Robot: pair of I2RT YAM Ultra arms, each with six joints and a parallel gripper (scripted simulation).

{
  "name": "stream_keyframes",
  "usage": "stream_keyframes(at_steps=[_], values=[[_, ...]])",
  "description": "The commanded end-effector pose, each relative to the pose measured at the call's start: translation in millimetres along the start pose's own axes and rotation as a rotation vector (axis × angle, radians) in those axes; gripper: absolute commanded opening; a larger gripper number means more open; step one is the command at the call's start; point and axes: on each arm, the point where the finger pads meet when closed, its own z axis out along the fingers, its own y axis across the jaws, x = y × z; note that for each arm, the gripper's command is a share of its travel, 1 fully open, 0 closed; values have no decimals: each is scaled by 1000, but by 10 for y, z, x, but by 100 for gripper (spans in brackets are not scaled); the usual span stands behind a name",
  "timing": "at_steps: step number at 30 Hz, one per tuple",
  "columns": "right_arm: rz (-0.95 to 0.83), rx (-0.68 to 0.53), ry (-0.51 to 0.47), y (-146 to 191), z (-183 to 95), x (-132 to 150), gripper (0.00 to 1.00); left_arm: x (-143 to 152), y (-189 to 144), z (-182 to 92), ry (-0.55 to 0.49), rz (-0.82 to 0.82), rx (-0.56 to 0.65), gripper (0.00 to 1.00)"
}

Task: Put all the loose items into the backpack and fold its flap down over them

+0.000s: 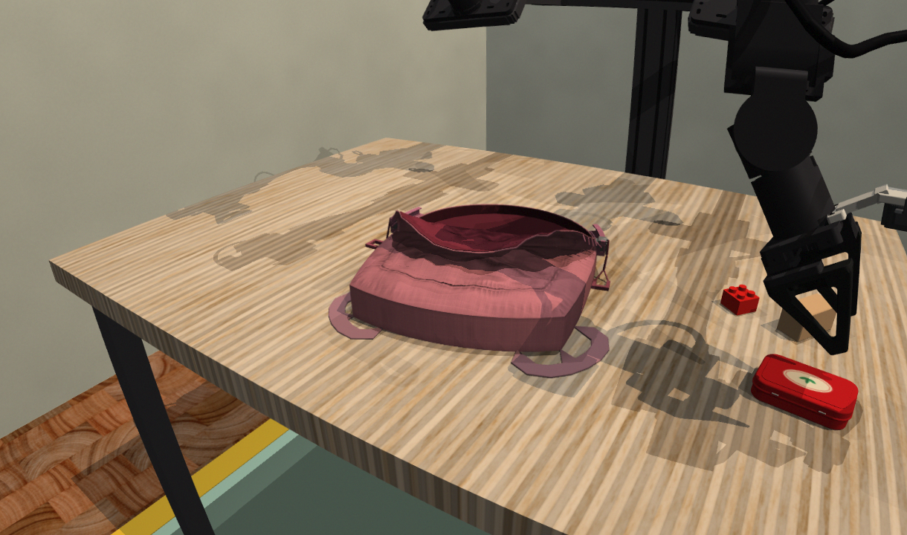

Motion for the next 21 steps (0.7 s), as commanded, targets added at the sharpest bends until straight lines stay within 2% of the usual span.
stream_keyframes(at_steps=[1,3,7,8,17,21], values=[[-10,-2,-52,9,-45,-246,90,200,111,128,329,47,-56,92],[-10,-2,-52,9,-45,-246,90,178,124,138,398,38,-54,92],[-10,-2,-52,9,-45,-246,90,205,127,120,431,44,-61,92],[-10,-2,-52,9,-45,-246,90,286,98,80,442,53,-55,92],[-10,-2,-52,9,-45,-246,90,272,224,93,437,48,-78,92],[-10,-2,-52,9,-45,-246,90,246,175,86,434,46,-67,92]])
